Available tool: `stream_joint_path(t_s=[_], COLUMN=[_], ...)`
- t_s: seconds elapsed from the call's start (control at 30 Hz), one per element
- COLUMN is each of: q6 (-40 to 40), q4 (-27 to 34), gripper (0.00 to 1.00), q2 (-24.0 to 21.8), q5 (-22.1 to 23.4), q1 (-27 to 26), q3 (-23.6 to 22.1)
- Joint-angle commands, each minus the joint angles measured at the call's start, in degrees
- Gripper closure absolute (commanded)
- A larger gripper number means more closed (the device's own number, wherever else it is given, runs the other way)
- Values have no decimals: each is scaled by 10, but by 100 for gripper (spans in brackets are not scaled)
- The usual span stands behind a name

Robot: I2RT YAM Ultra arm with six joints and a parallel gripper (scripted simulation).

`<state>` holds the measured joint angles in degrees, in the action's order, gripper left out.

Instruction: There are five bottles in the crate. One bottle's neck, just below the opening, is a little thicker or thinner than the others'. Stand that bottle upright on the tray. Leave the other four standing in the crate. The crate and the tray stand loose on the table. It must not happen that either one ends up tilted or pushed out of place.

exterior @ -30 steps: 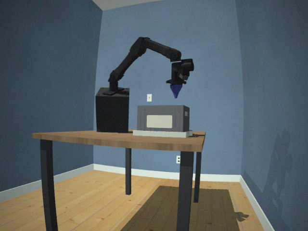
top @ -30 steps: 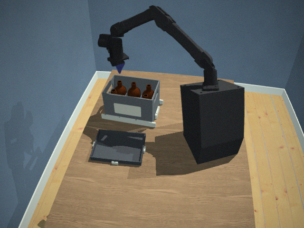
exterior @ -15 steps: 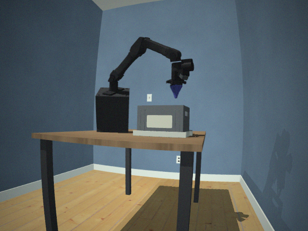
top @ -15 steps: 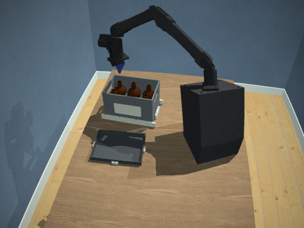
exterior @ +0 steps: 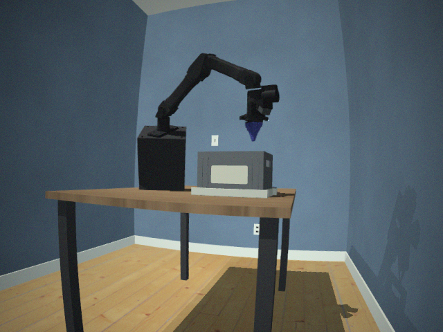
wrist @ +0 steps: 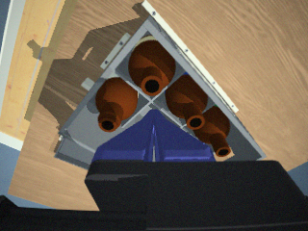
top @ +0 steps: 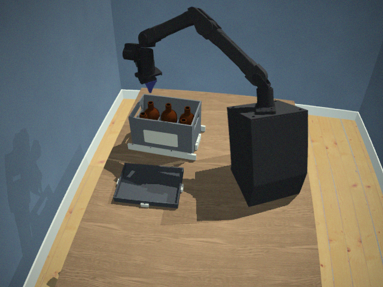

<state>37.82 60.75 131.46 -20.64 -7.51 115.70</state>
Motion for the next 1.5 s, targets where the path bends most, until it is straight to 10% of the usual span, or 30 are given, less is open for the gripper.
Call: stream_joint_path(t_s=[0.0, 0.87, 0.9, 1.47], q6=[32, 98, 97, 97], q4=[-10, -11, -10, -10], gripper=[100, 100, 39, 39], q2=[7, 9, 8, 9], q5=[-9, -22, -22, -22], q1=[47, 109, 98, 109], q3=[-17, -12, -12, -12])
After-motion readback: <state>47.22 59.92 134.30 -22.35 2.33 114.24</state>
